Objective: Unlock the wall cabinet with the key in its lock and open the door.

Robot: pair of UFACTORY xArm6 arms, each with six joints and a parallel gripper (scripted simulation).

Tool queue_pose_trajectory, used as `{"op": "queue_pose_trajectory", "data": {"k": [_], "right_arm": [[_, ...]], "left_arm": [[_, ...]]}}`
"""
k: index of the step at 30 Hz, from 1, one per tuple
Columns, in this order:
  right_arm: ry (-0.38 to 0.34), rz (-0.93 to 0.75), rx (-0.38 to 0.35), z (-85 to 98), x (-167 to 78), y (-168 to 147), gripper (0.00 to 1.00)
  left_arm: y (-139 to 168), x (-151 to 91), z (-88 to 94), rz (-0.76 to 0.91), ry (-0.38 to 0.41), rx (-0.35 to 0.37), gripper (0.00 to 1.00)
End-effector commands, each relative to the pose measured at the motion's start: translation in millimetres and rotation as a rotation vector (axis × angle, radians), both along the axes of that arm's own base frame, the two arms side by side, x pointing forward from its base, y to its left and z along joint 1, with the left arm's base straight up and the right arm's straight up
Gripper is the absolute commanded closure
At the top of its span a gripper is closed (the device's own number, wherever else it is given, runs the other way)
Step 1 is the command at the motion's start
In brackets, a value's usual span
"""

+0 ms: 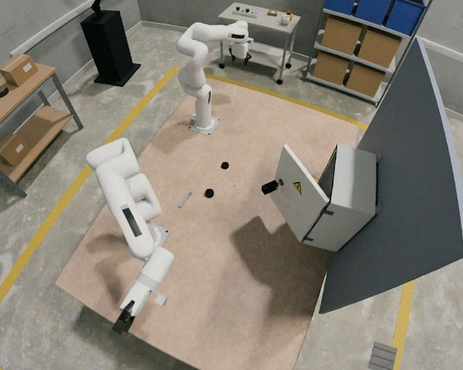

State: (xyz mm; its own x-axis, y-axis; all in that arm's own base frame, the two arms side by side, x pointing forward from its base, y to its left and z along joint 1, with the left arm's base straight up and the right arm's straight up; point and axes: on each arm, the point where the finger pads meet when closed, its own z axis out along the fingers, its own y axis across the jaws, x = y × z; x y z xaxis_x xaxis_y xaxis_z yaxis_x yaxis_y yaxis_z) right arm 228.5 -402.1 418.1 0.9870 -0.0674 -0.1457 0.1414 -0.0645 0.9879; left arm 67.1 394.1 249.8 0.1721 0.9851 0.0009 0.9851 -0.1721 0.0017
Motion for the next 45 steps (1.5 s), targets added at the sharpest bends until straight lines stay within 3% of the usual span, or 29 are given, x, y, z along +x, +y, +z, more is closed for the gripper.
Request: {"op": "queue_pose_trajectory", "data": {"k": [1, 4, 6, 10, 13, 18, 24, 26, 33, 38, 40, 45], "right_arm": [[-0.040, -0.090, 0.064, -9.0, -22, -12, 0.09], [-0.083, -0.176, 0.127, -20.4, -44, -20, 0.09], [-0.070, -0.149, 0.108, -17.0, -37, -18, 0.09], [-0.098, -0.205, 0.148, -24.4, -51, -22, 0.09], [-0.147, -0.297, 0.216, -37.3, -74, -28, 0.09], [-0.141, -0.284, 0.206, -35.4, -71, -27, 0.09], [-0.229, -0.435, 0.320, -57.8, -106, -31, 0.09], [-0.213, -0.409, 0.299, -53.7, -100, -31, 0.09], [-0.261, -0.484, 0.358, -65.6, -117, -31, 0.09], [-0.363, -0.622, 0.473, -88.2, -144, -28, 0.09], [-0.340, -0.592, 0.448, -83.4, -138, -29, 0.09], [-0.395, -0.662, 0.506, -94.8, -151, -26, 0.09]], "left_arm": [[1, 0, 1.0, 0.000, -0.001, 0.003, 0.00], [1, 0, 1.0, 0.000, -0.001, 0.003, 0.00], [1, 0, 1.0, 0.000, -0.001, 0.003, 0.00], [1, 0, 1.0, 0.000, -0.001, 0.003, 0.00], [1, 0, 1.0, 0.000, -0.001, 0.003, 0.00], [1, 0, 1.0, 0.000, -0.001, 0.003, 0.00], [1, 0, 1.0, 0.000, -0.001, 0.003, 0.00], [1, 0, 1.0, 0.000, -0.001, 0.003, 0.00], [1, 0, 1.0, 0.000, -0.001, 0.003, 0.00], [1, 0, 1.0, 0.000, -0.001, 0.003, 0.00], [1, 0, 1.0, 0.000, -0.001, 0.003, 0.00], [1, 0, 1.0, 0.000, -0.001, 0.003, 0.00]]}}
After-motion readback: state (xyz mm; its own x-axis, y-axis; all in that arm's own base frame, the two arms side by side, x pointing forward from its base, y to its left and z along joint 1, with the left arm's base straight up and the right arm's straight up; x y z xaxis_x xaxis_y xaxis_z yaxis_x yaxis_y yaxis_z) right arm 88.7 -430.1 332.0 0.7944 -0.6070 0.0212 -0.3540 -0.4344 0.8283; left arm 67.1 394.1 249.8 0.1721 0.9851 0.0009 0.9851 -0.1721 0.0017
